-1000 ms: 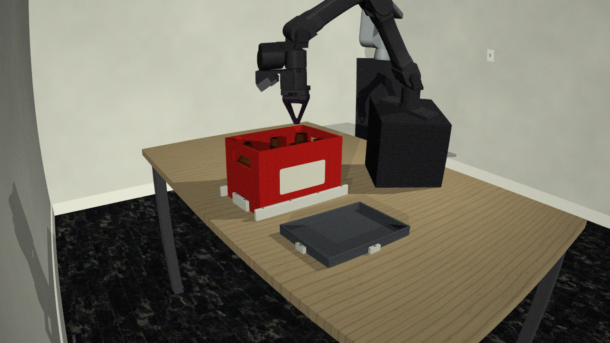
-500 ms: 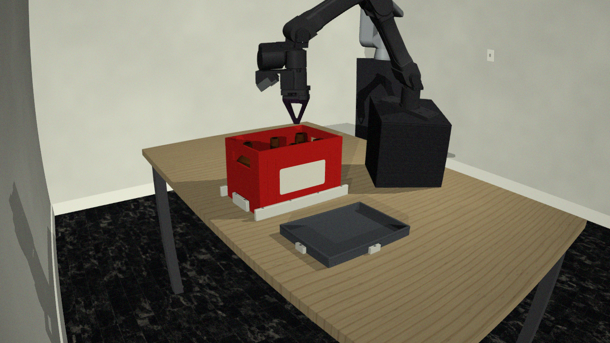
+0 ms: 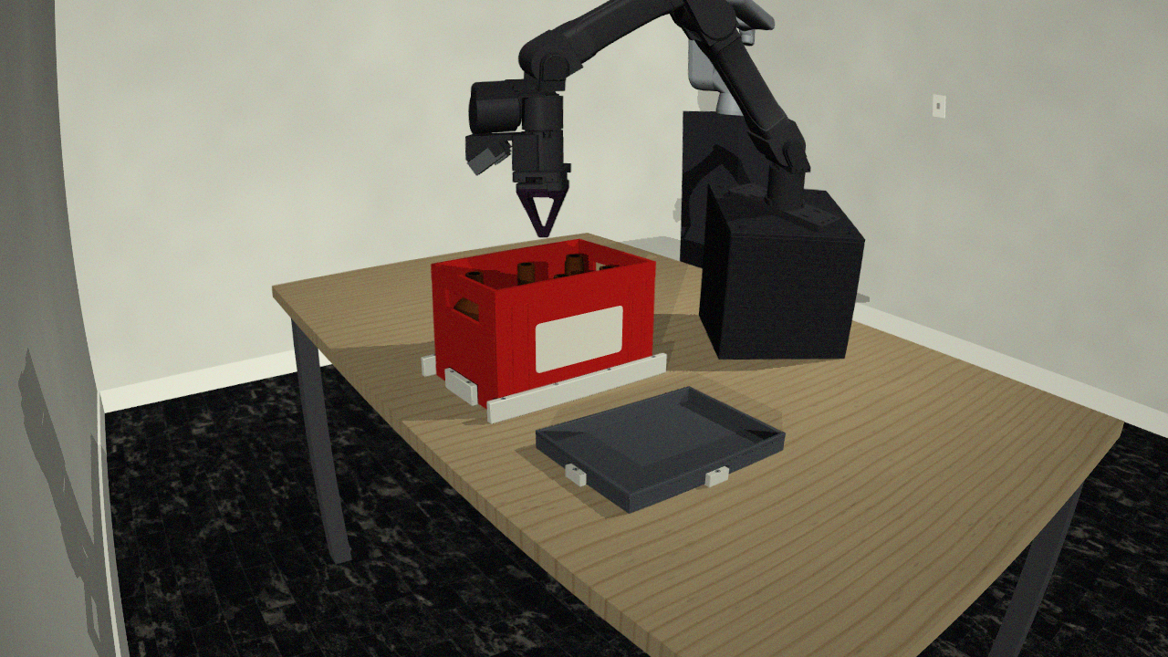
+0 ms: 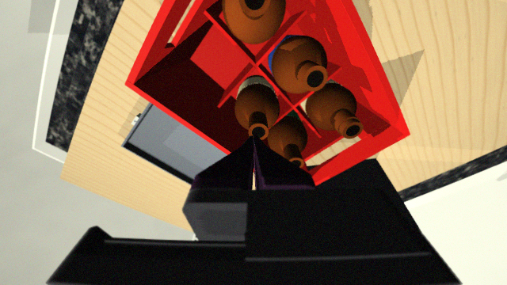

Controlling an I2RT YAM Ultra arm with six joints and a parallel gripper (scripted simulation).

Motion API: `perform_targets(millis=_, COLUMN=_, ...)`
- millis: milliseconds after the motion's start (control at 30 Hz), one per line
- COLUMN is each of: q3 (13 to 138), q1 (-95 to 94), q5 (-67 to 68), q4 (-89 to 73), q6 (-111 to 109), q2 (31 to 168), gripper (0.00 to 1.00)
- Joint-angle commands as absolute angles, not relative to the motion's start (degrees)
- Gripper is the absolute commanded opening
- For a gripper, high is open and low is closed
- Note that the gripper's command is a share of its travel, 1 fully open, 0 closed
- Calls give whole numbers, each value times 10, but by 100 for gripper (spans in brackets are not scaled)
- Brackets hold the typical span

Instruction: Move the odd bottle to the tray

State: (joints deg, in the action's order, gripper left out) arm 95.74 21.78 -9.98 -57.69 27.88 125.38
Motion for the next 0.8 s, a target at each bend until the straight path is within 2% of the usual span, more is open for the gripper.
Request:
perform_targets(millis=0, q3=1044, q1=239, q5=-103, q4=-610, q6=263, q2=1288, gripper=0)
perform_targets(millis=300, q3=1293, q1=271, q5=-106, q4=-711, q6=232, q2=1436, gripper=0)
perform_targets(millis=367, q3=1293, q1=271, q5=-106, q4=-711, q6=232, q2=1436, gripper=0)
perform_targets(millis=567, q3=1396, q1=280, q5=-106, q4=-765, q6=221, q2=1495, gripper=0)
perform_targets(millis=767, q3=1422, q1=281, q5=-106, q4=-781, q6=220, q2=1509, gripper=0)
